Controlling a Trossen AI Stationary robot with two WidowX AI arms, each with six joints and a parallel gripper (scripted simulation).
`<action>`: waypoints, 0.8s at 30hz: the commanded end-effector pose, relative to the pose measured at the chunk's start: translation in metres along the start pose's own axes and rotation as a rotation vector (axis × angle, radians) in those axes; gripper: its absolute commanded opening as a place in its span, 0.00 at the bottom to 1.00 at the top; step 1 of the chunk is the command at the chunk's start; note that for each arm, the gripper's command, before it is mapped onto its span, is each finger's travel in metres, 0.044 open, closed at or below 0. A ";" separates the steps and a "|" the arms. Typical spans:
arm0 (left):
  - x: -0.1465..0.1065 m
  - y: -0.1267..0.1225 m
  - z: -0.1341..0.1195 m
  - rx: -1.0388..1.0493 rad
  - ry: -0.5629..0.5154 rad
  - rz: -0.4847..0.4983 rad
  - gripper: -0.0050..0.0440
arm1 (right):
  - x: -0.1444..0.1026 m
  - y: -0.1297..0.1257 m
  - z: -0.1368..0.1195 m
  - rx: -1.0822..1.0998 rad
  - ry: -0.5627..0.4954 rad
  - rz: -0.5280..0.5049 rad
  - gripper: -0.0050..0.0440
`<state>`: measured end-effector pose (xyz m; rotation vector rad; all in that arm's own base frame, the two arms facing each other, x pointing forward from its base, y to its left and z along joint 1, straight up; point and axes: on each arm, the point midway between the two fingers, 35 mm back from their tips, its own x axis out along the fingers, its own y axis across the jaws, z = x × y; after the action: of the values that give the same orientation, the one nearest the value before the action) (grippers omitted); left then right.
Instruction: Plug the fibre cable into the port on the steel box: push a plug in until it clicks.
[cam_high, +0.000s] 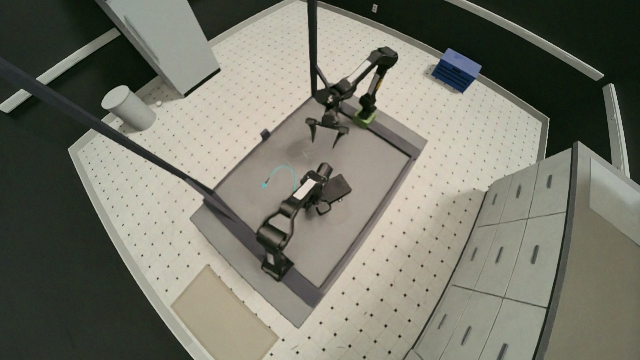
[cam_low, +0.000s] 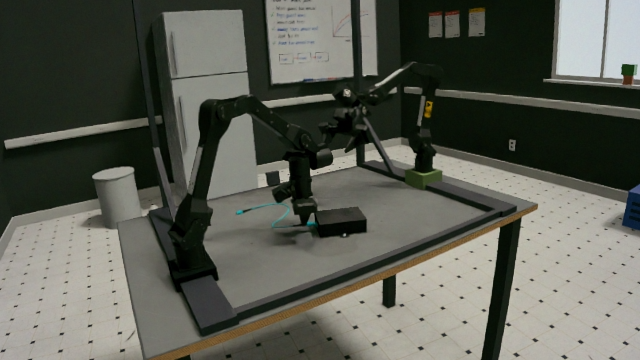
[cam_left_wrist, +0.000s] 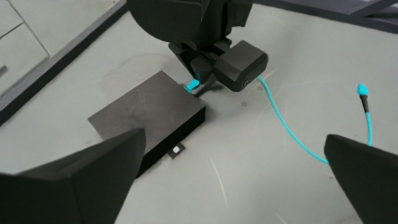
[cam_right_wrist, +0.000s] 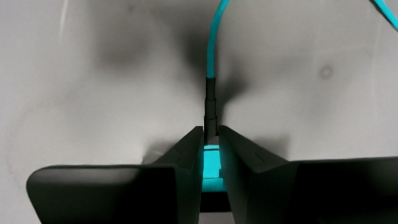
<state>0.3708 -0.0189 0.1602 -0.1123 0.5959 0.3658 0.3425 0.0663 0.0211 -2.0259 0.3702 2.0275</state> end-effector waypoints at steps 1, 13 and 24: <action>-0.005 -0.002 0.010 -0.014 -0.023 -0.010 1.00 | -0.008 -0.003 -0.009 0.000 0.027 -0.015 0.11; -0.005 -0.002 0.010 -0.014 -0.023 -0.010 1.00 | -0.008 -0.003 -0.016 0.024 0.032 -0.013 0.11; -0.005 -0.002 0.010 -0.014 -0.023 -0.010 1.00 | -0.011 0.000 -0.019 0.028 0.061 -0.024 0.11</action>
<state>0.3708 -0.0189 0.1602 -0.1123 0.5959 0.3658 0.3520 0.0631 0.0177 -2.0154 0.3881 2.0177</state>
